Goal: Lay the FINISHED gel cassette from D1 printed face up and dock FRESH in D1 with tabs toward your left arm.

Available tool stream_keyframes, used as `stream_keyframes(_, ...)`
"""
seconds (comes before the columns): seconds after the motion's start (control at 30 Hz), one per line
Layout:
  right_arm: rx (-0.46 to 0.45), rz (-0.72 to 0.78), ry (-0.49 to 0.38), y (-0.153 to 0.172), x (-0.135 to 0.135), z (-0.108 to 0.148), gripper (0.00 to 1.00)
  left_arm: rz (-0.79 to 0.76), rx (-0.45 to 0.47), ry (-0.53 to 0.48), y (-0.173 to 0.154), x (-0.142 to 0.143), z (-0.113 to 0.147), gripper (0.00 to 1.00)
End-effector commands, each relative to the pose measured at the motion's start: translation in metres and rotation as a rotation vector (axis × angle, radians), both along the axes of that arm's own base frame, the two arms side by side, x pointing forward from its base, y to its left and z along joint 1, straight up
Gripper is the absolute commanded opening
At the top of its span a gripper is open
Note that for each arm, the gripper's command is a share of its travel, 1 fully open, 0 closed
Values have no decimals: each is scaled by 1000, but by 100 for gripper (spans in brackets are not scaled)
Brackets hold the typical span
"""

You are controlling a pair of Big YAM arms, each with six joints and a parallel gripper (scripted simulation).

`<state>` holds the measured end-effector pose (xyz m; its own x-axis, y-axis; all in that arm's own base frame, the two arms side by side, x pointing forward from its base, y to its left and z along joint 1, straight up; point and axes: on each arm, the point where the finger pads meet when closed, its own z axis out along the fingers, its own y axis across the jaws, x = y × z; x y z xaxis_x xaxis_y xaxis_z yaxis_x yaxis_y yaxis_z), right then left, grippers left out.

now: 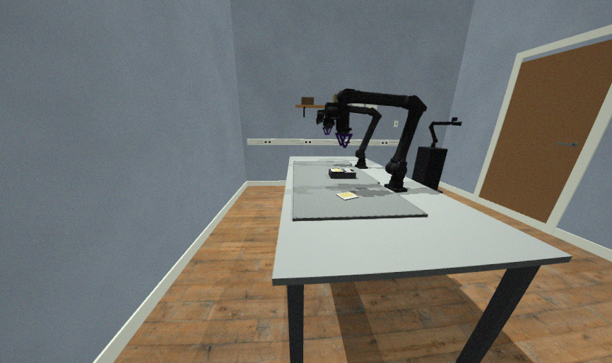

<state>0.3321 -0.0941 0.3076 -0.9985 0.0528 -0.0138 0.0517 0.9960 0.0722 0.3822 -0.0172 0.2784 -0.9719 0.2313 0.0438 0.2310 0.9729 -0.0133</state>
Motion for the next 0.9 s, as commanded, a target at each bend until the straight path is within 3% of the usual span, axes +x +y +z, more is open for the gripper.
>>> stream_keyframes(0.0,-4,-20,-12,-7,9,20,100,68,6,-53,14,7,32,98)
stream_keyframes(0.17,-4,-20,-12,-7,9,20,100,68,6,-53,35,3,43,98)
stream_keyframes(0.37,-4,-20,-12,-7,9,20,100,70,-33,-84,31,-6,40,98)
stream_keyframes(0.87,-4,-20,-12,-7,9,20,100,70,-33,-84,30,-8,39,100)
